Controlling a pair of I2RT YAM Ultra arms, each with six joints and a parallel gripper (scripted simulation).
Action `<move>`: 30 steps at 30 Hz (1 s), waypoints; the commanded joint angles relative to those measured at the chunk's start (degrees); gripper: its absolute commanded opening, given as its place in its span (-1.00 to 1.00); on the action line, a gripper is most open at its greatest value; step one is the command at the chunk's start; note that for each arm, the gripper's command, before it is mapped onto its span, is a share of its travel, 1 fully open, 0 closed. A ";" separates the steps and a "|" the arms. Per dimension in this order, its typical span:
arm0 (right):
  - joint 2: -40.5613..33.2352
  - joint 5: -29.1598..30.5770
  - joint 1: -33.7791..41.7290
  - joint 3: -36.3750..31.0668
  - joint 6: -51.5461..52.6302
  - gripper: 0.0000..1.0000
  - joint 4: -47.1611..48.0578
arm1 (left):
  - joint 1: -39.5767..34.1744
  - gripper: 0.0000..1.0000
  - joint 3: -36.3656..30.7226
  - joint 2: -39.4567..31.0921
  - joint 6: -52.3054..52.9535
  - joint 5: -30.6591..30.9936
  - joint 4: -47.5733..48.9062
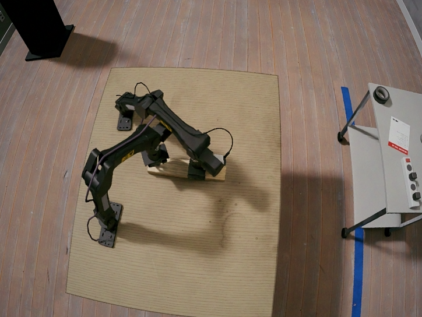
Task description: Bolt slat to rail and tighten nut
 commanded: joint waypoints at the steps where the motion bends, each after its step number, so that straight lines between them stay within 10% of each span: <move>1: -0.93 -0.26 0.26 0.77 -11.29 -0.32 -0.79 | 0.01 0.45 0.26 -0.55 0.01 -0.01 0.02; 30: -0.80 -0.74 0.00 0.94 -12.41 -0.32 -0.98 | 0.01 0.45 0.26 -0.55 0.01 -0.01 0.02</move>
